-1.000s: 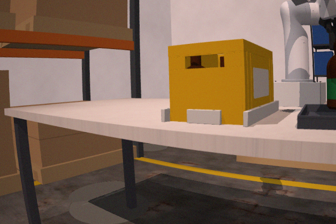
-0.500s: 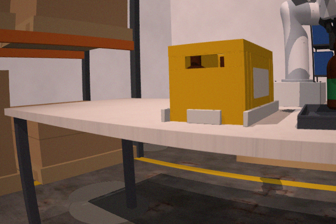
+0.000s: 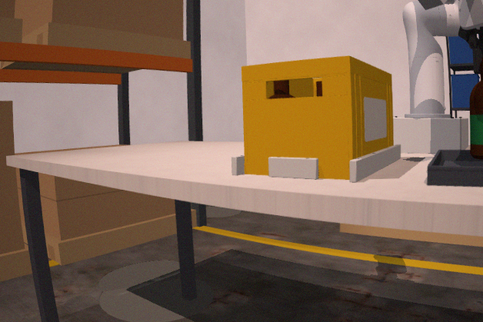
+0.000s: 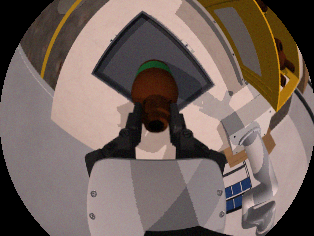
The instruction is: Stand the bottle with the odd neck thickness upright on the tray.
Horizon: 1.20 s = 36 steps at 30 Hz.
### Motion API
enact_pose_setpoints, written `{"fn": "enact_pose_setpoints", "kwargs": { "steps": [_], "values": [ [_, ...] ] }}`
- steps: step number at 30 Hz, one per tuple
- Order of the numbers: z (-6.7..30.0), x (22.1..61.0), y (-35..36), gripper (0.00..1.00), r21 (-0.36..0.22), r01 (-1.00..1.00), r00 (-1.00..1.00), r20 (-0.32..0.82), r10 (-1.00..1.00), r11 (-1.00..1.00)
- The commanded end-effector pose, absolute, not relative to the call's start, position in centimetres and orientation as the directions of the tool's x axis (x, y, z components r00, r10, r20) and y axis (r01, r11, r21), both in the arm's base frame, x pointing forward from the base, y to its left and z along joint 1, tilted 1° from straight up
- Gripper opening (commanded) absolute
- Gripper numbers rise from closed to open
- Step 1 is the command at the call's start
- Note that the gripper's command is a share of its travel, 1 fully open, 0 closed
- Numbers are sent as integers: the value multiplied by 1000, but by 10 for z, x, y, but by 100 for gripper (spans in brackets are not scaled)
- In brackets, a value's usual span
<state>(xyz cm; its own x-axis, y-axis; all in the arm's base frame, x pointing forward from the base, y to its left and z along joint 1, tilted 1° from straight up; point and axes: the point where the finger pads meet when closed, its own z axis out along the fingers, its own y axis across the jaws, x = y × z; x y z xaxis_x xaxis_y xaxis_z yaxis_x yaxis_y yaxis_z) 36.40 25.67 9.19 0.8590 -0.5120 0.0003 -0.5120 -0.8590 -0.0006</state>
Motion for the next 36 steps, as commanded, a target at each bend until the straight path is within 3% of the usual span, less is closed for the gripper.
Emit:
{"fn": "enact_pose_setpoints", "kwargs": {
  "steps": [1,36],
  "values": [
    [92,365,258,0,-4,-512,859,2,-512,-859],
    [79,365,258,0,-4,-512,859,2,-512,-859]
  ]
}}
